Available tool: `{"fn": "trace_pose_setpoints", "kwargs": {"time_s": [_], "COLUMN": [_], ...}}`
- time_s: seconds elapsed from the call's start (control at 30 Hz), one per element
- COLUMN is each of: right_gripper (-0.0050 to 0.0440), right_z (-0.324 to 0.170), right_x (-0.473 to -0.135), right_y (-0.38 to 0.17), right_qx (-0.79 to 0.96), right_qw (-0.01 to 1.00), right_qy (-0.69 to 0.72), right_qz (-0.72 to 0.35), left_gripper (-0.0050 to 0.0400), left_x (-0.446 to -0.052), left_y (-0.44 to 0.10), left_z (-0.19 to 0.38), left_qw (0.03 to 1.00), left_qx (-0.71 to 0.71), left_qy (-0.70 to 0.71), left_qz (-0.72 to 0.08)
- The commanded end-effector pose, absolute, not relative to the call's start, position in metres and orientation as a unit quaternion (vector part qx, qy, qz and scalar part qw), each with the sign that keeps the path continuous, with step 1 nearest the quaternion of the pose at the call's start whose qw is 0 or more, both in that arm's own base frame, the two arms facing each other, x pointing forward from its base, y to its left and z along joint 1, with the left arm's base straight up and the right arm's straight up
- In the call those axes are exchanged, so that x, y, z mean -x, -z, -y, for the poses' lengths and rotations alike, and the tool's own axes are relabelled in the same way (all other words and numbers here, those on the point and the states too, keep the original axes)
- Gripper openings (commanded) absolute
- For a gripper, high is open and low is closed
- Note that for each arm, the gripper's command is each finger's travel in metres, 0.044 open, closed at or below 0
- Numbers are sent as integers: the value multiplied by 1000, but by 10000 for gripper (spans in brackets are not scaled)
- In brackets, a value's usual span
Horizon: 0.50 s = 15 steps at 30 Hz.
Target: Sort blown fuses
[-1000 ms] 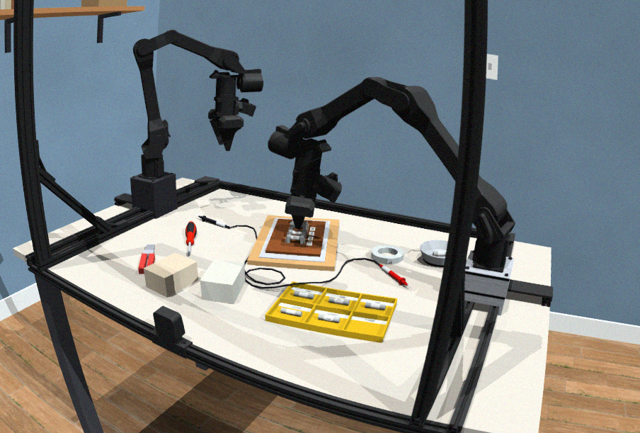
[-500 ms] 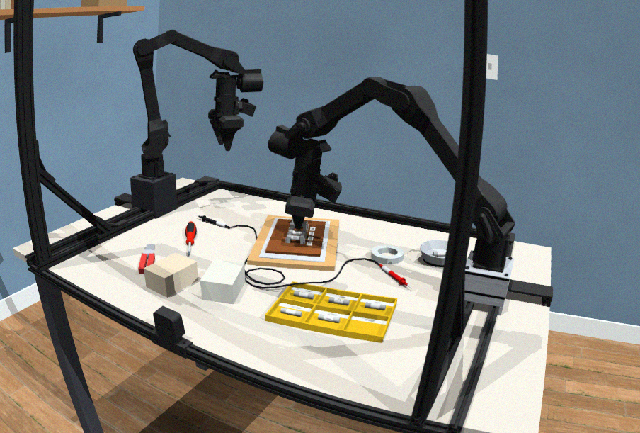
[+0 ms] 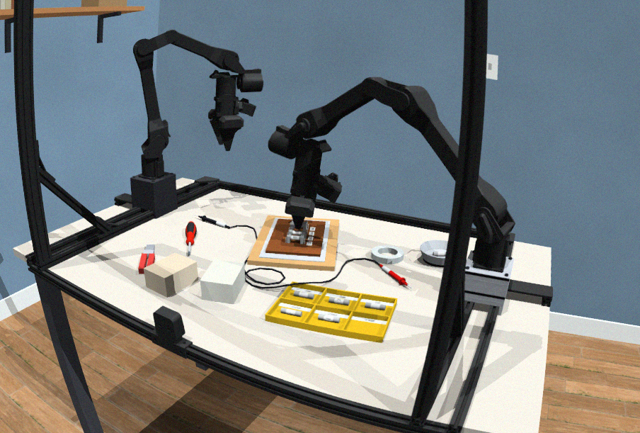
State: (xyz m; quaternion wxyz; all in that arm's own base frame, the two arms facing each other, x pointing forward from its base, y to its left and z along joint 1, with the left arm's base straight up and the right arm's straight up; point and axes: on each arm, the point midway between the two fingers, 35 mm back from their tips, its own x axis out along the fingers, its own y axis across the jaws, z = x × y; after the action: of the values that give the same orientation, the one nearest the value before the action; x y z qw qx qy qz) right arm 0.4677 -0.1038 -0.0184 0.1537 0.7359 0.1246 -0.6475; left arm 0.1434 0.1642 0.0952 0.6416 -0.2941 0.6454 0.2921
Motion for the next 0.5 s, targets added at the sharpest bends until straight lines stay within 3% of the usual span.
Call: {"fn": "trace_pose_setpoints", "kwargs": {"time_s": [0.0,0.47], "right_gripper": [-50,-50], "right_z": [107,106], "right_x": [-440,-440], "right_y": [70,72], "right_qx": [-695,-695], "right_qw": [135,135], "right_qy": [694,694], "right_qz": [-132,-132], "left_gripper": [400,400], "left_x": [-146,-146], "left_y": [-101,-101], "left_z": [-168,-168], "left_qw": [649,649], "left_qx": [291,291], "left_qy": [-296,-296], "left_qz": [-638,-638]}}
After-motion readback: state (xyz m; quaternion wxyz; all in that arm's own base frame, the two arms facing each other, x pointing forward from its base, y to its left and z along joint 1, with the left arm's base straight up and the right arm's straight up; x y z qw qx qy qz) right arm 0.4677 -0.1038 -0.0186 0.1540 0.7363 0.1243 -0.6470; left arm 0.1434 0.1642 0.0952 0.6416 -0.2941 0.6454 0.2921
